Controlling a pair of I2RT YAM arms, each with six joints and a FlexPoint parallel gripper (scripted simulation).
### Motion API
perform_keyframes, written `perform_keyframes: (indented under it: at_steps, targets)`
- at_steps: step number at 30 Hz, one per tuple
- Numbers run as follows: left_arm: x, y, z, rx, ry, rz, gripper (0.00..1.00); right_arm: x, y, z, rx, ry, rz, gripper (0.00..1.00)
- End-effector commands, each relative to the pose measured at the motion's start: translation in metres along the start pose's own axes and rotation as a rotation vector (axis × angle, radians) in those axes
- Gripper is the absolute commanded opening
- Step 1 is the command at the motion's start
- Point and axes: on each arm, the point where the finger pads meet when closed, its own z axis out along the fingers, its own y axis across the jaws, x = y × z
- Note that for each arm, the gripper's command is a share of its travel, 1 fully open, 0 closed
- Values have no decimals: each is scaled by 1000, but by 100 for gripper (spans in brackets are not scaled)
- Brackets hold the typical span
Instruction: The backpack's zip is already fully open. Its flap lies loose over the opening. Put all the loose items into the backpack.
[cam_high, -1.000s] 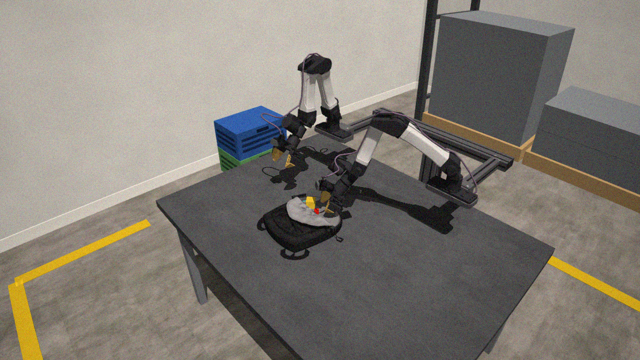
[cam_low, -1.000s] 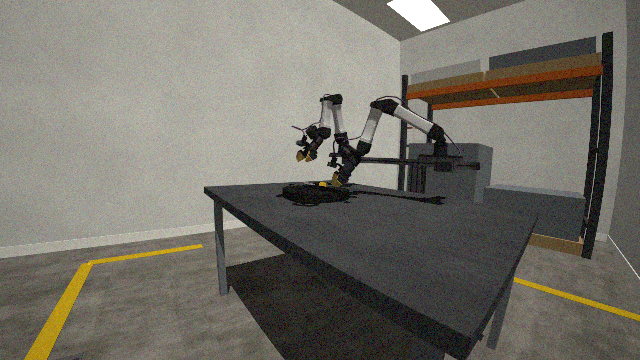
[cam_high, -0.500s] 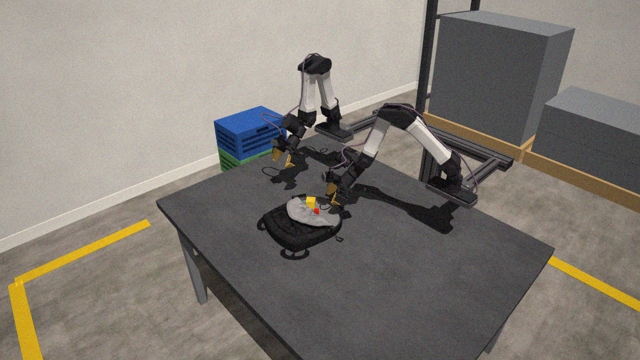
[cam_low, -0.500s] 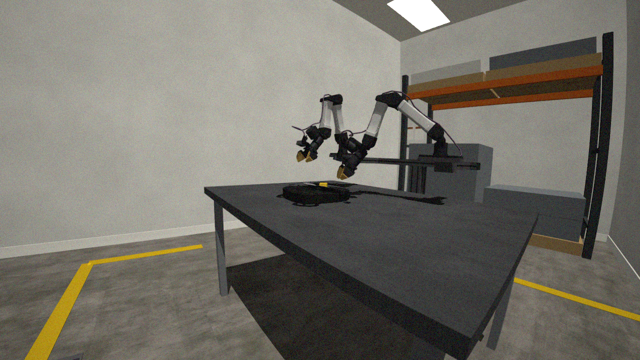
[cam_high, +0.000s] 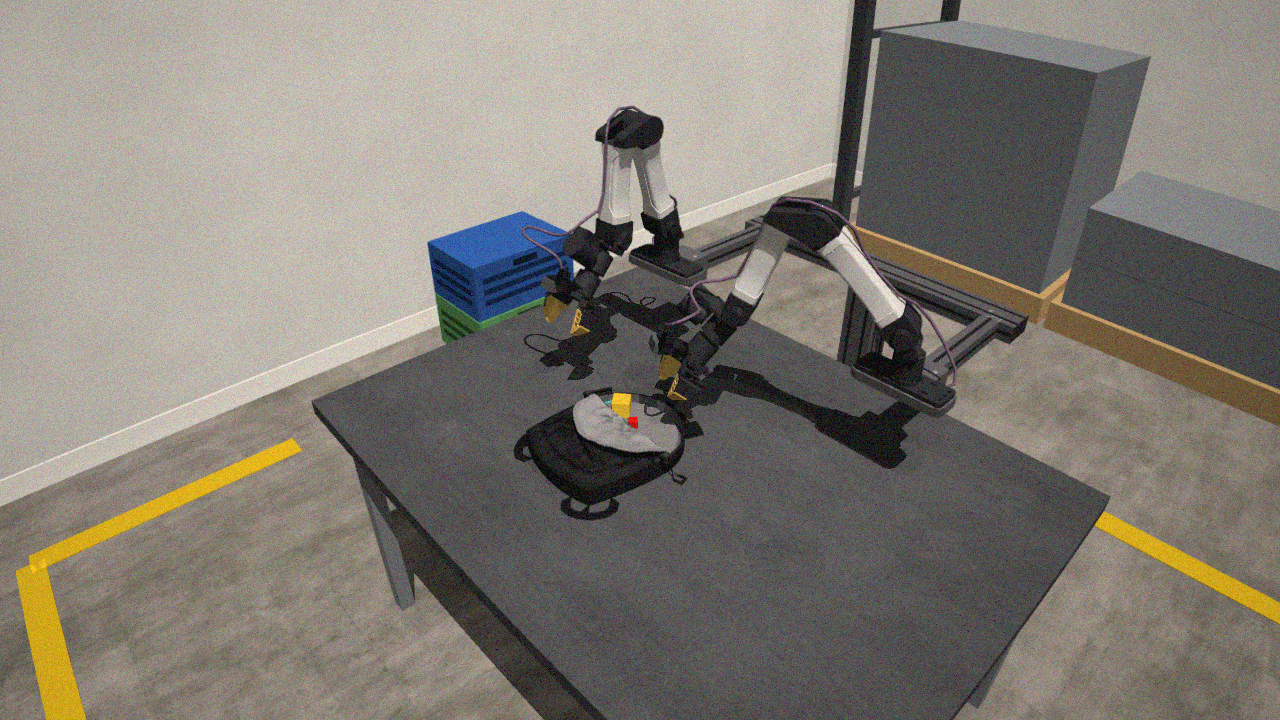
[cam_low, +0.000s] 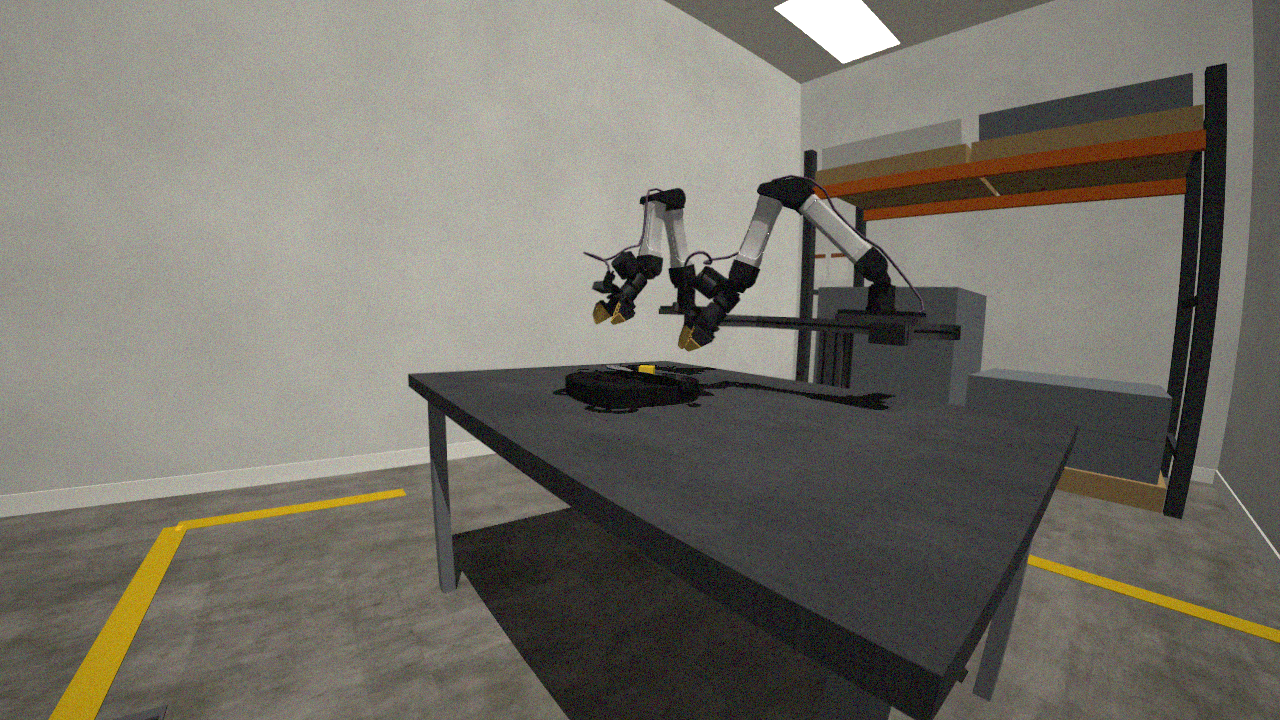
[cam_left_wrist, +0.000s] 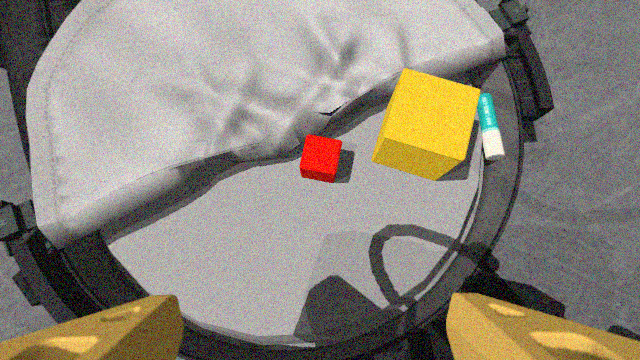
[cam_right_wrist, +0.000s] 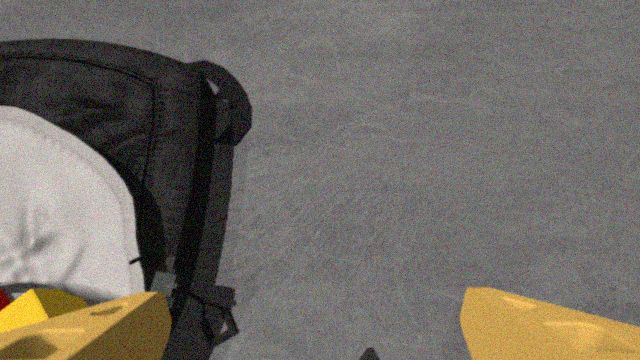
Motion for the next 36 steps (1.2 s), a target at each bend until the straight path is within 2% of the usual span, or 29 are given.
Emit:
perform_keyframes:
  at_steps: [1,2,36]
  targets:
    - [-18,-4,-6,12,-38,-26,77,-12,-2,-1,-2,-34,0,90]
    - [-26,4,-14,18,-61,-36,90,-12,-2,-1,-2,-34,0,90]
    - [44,190,-55,-14,-39,-35,90,-12,-2,-1,-2,-34,0,90]
